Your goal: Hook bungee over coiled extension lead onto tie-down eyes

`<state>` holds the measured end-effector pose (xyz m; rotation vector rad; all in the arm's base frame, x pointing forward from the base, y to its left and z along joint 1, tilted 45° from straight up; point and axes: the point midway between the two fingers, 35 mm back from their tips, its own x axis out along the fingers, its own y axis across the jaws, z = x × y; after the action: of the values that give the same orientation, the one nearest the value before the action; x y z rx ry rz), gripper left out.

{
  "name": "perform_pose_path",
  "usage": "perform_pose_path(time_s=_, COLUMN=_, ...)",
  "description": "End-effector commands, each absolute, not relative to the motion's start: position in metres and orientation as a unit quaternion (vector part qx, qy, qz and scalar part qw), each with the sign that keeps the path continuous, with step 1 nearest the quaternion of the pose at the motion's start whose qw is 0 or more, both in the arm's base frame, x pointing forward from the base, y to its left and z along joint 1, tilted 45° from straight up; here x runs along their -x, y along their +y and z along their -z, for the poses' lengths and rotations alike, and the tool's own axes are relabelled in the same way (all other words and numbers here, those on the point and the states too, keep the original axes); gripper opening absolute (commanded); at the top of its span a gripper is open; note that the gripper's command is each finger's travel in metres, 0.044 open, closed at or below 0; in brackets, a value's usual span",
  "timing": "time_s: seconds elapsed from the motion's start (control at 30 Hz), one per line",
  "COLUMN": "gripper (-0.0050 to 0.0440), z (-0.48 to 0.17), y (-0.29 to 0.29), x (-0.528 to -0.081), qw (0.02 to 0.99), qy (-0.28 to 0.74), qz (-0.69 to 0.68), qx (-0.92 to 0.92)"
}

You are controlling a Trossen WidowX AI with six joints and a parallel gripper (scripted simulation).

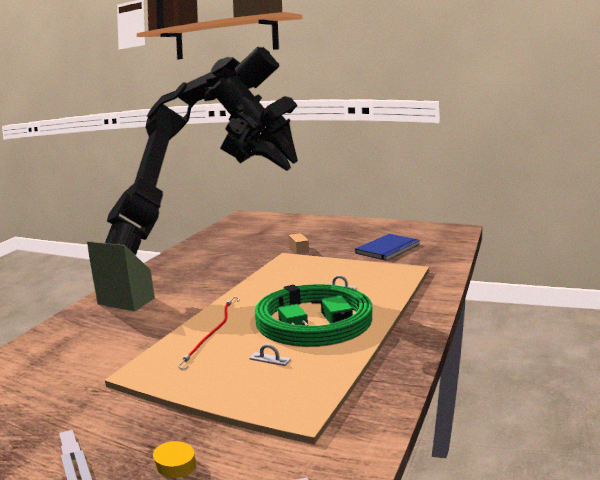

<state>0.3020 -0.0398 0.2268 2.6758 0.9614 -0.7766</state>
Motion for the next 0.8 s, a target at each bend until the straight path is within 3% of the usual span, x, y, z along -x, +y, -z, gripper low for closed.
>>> perform_pose_path(time_s=0.0, gripper=0.0150, z=-0.226, y=-0.043, x=-0.305, qw=0.100, qy=0.324, qz=0.263, qx=-0.903)
perform_pose_path(time_s=0.77, gripper=0.0150, z=-0.172, y=-0.083, x=-0.327, qw=0.164, qy=0.353, qz=0.301, qx=-0.871)
